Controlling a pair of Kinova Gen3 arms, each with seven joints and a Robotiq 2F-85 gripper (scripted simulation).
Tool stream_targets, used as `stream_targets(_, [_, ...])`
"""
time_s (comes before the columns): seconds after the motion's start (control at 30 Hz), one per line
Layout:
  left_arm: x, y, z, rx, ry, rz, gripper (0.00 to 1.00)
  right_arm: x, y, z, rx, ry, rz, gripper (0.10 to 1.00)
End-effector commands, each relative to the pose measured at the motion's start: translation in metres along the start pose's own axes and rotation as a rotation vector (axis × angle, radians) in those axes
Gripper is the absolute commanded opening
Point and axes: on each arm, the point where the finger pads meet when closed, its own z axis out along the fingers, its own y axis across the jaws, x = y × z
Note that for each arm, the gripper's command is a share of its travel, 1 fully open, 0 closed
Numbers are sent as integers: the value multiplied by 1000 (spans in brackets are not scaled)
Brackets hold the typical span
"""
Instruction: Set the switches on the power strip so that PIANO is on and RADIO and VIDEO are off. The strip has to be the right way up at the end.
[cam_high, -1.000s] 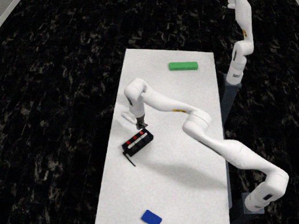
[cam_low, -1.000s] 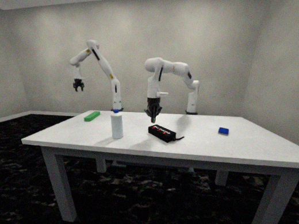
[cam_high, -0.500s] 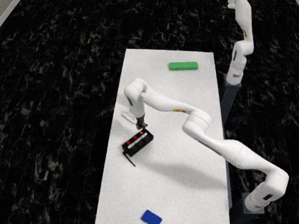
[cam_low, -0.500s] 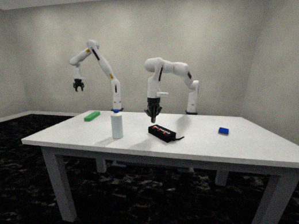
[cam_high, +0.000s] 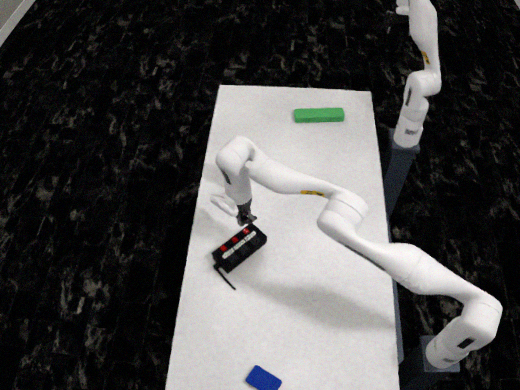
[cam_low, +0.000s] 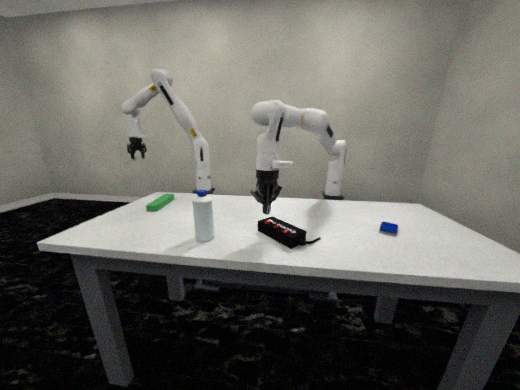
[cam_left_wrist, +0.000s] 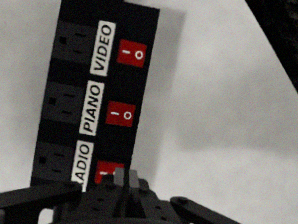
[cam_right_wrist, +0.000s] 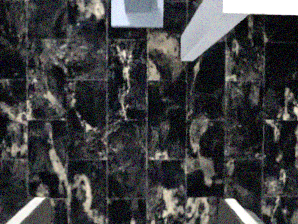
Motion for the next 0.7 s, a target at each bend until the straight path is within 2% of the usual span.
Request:
stream_targets(0.0, [-1,-1,-3,4,4,9,99,0,0,-1,0,-2,0,1000])
stream_targets(0.27, [0,-1,-3,4,4,10,99,0,0,-1,0,-2,0,1000])
stream_targets(0.33, [8,-4,-8,3,5,17,99,0,0,-1,0,-2,0,1000])
stream_targets(0.47, [40,-13,-19,-8,8,19,99,0,0,-1,0,-2,0,1000])
stream_targets(0.67, [43,-16,-19,-4,7,11,99,0,0,-1,0,-2,0,1000])
